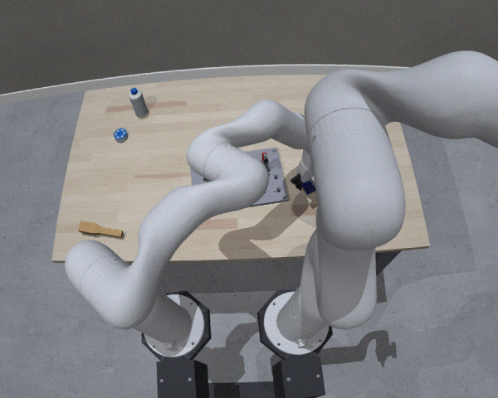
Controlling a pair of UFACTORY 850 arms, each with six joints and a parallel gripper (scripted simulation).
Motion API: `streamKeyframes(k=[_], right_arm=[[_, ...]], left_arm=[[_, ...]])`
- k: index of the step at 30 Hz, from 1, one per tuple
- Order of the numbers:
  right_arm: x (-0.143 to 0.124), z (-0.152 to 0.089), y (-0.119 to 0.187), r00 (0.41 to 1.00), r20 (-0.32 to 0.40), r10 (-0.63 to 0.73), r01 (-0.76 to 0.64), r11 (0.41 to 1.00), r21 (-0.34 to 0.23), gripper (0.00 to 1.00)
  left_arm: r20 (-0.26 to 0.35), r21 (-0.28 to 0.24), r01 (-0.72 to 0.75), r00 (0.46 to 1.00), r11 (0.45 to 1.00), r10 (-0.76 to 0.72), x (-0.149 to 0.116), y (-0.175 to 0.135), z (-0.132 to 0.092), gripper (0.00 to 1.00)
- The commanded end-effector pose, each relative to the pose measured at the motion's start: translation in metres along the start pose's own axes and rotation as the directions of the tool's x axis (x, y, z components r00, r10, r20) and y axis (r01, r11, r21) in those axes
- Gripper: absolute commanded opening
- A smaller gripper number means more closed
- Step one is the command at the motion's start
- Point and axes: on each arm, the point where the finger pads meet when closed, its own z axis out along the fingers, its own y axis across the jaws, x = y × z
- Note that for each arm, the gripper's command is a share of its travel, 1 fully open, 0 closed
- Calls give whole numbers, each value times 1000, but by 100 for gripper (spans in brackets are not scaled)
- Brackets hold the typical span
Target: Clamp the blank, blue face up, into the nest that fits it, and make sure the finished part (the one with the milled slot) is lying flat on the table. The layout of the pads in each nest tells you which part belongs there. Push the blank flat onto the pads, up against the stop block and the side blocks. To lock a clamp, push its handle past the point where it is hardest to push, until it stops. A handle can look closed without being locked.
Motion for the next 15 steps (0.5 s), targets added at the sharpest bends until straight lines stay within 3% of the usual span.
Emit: streamKeyframes(k=[1, 12, 13, 15], right_arm=[[0, -1, 0, 1000, -2, 0, 0, 1000, 0, 100], [0, -1, 0, 1000, -2, 0, 0, 1000, 0, 100], [0, -1, 0, 1000, -2, 0, 0, 1000, 0, 100], [0, -1, 0, 1000, -2, 0, 0, 1000, 0, 100]], left_arm=[[1, 3, 0, 1000, 1000, 0, -1, -1, -1, 100], [1, 3, 0, 1000, 1000, 0, -1, -1, -1, 100], [1, 3, 0, 1000, 1000, 0, -1, -1, -1, 0], [1, 3, 0, 1000, 1000, 0, -1, -1, -1, 0]])
